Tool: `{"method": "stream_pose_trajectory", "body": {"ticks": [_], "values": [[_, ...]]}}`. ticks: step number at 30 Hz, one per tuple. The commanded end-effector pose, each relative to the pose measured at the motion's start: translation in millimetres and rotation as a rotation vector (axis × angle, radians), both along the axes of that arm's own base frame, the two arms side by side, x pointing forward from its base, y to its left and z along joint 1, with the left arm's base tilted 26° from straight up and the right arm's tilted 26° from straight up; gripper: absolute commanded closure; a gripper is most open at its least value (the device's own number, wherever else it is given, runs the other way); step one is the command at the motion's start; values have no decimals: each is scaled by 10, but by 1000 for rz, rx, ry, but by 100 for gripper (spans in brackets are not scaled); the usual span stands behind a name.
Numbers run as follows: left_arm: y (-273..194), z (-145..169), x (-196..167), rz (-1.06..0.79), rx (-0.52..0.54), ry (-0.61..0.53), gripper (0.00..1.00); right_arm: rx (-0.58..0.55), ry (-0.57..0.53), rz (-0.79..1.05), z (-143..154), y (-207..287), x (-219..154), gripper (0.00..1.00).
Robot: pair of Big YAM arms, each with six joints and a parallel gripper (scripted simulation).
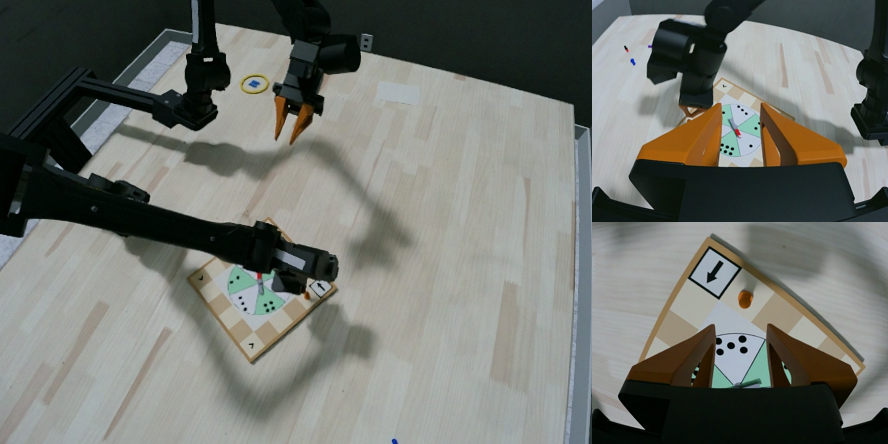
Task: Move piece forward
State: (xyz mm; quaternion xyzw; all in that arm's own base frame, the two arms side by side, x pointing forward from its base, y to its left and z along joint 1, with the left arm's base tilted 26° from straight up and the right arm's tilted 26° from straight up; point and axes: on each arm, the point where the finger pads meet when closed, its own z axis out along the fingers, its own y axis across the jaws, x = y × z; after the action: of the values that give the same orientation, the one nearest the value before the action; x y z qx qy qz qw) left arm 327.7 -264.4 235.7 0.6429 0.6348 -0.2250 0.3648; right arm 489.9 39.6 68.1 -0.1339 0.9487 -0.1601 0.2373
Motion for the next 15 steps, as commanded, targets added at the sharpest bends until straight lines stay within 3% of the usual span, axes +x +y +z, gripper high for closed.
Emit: {"method": "stream_pose_trajectory", "body": {"ticks": [1,15], "values": [[64,114,-19,-76,-44,-125,70,33,73,-186,-48,-36,239,61],[398,-324,743,234,63,-71,70,-22,175,-243,-394,-171,264,61]]}}
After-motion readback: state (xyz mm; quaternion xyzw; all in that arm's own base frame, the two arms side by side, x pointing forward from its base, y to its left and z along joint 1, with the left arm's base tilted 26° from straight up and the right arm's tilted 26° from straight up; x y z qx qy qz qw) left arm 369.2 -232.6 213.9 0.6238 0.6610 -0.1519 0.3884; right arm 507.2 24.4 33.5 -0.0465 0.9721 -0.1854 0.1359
